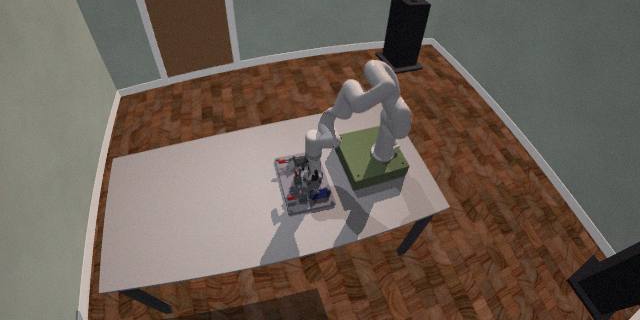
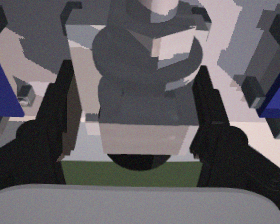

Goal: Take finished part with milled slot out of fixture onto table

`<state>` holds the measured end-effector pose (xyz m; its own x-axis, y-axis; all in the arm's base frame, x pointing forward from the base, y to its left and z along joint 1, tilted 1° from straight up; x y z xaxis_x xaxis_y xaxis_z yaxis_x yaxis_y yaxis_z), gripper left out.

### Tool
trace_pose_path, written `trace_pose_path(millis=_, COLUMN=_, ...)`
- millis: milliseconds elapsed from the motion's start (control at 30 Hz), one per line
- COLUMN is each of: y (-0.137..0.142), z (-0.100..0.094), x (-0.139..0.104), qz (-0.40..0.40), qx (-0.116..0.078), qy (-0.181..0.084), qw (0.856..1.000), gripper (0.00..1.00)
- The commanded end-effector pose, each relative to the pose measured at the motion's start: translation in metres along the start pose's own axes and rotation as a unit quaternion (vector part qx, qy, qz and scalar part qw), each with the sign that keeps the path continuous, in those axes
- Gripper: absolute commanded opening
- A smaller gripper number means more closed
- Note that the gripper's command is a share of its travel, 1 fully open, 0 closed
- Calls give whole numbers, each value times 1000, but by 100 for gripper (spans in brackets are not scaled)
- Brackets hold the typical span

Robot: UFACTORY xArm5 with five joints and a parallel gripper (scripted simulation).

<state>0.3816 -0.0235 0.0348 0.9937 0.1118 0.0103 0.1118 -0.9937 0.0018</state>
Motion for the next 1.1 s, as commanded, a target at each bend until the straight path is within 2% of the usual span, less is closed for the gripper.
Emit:
trace_pose_path(millis=0, y=0, z=-5, x=1, qz=0, qx=0, qy=2, qw=1000, gripper=0)
trace_pose_path(millis=367, y=0, z=-16, x=1, qz=0, qx=0, qy=2, qw=1000, gripper=0)
trace_pose_path(millis=1067, y=0, z=-21, x=1, qz=0, qx=0, qy=2, qw=1000, gripper=0)
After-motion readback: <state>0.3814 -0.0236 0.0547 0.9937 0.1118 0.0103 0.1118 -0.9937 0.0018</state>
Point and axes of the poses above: the point where the finger pads meet when closed, its own z axis out along the fingers, its own y axis across the jaws, x = y × z, the point moved 6 cm from there along -z, back along the fingers, and after that the axes turned 12 degrees about -z, right-handed, at the moved point
